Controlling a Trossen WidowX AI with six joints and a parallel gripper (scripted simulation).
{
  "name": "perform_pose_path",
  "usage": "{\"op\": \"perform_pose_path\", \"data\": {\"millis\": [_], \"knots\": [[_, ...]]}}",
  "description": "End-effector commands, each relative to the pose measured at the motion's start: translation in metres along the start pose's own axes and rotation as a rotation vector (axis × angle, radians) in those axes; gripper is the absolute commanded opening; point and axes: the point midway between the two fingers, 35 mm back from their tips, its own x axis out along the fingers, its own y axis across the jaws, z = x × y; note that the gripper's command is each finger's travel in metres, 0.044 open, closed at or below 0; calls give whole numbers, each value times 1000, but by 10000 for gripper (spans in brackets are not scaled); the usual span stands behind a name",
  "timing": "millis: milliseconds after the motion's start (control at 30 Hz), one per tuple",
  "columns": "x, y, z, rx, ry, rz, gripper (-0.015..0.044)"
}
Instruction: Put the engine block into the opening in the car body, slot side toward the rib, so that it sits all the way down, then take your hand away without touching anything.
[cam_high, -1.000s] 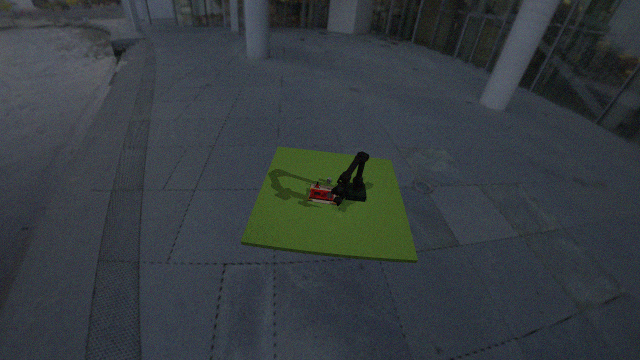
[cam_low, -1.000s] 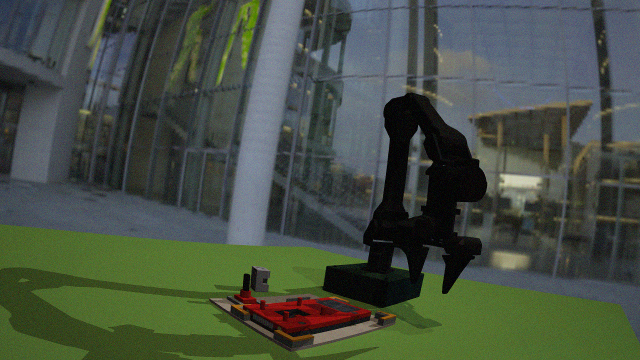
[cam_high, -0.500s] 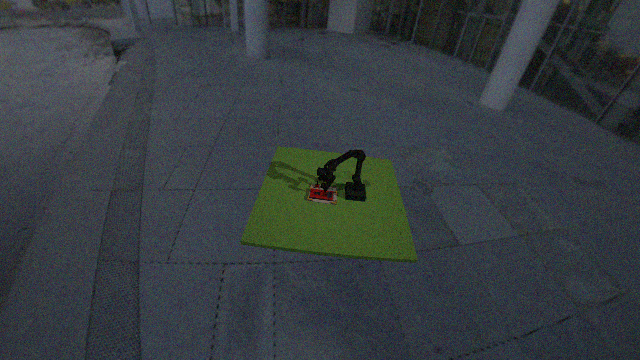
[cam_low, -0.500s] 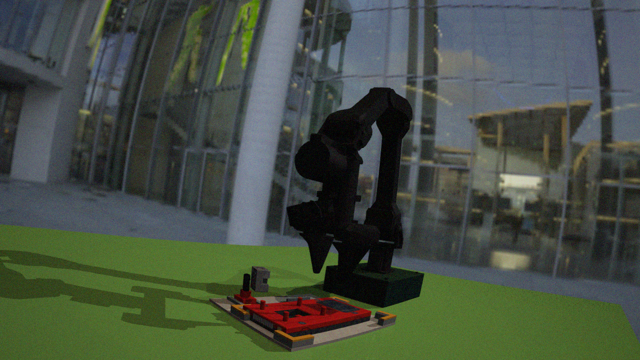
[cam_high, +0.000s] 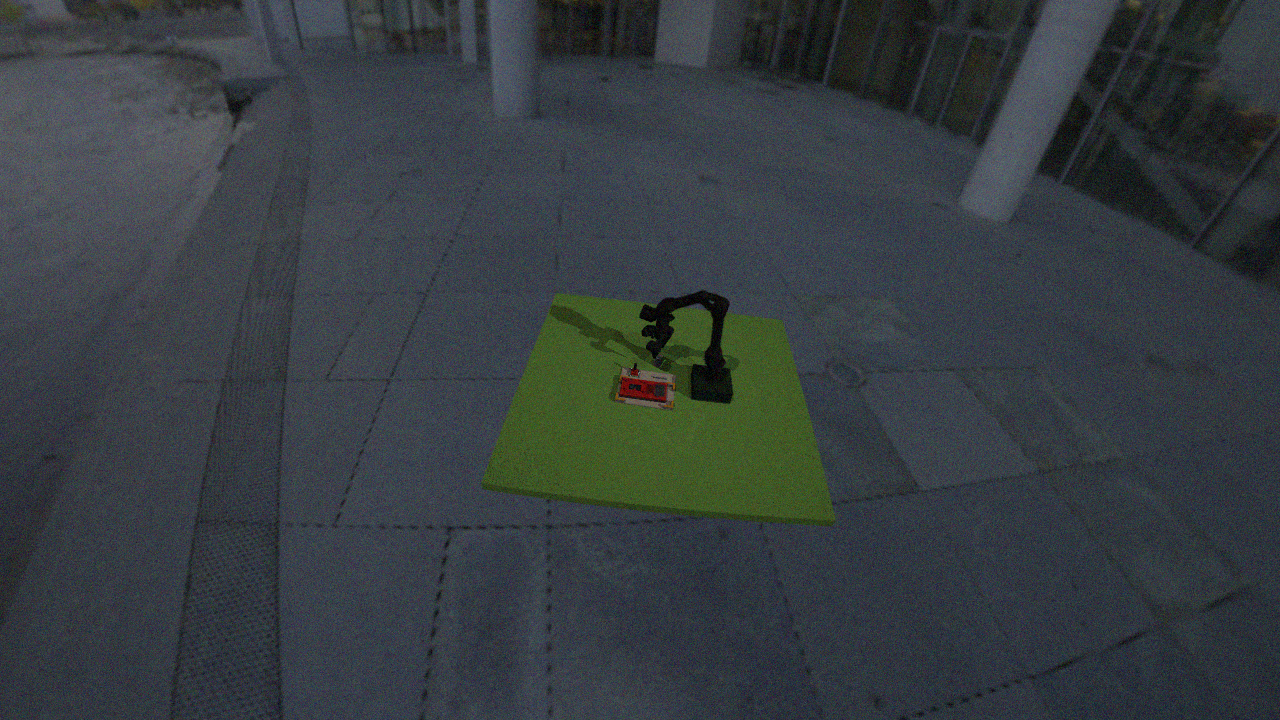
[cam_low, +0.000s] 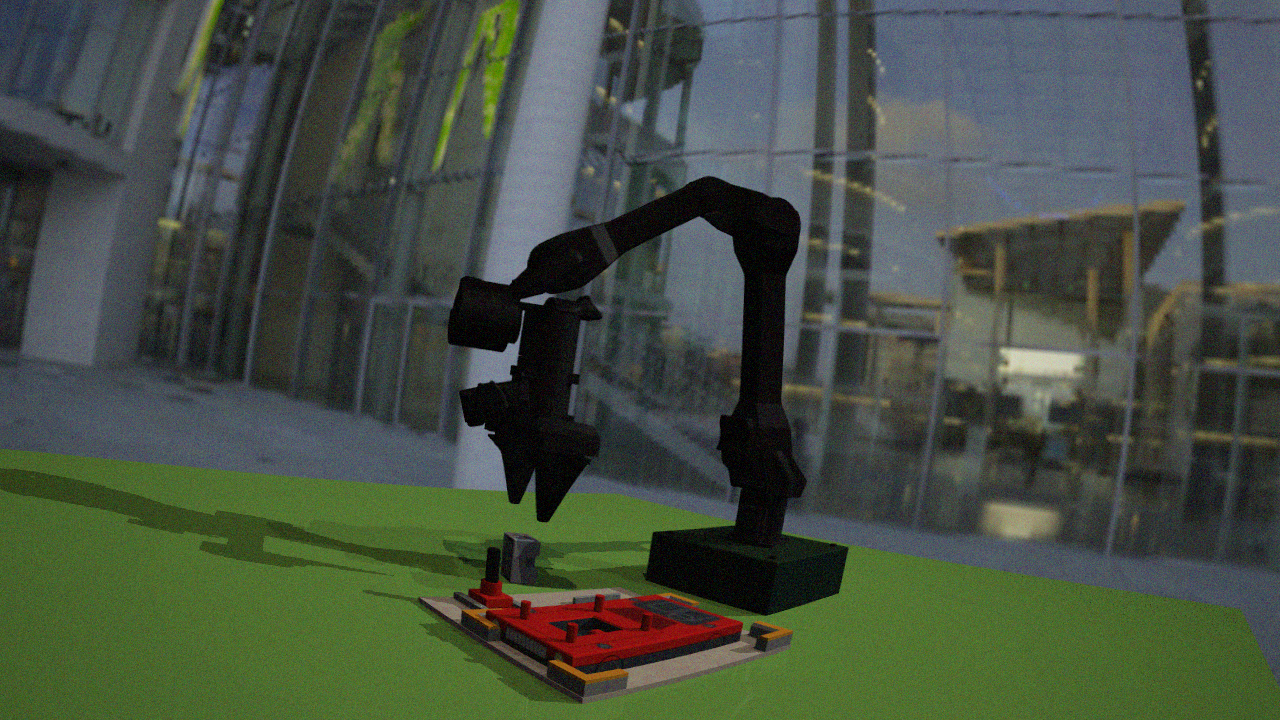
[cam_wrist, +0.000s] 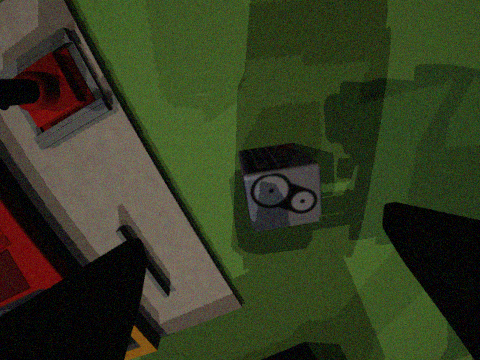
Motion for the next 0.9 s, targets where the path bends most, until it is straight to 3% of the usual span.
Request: {"op": "perform_pose_path", "data": {"millis": [0,867], "knots": [[-1,-13,0,-26,0,-3,440],[38,-13,0,-26,0,-3,440]]}}
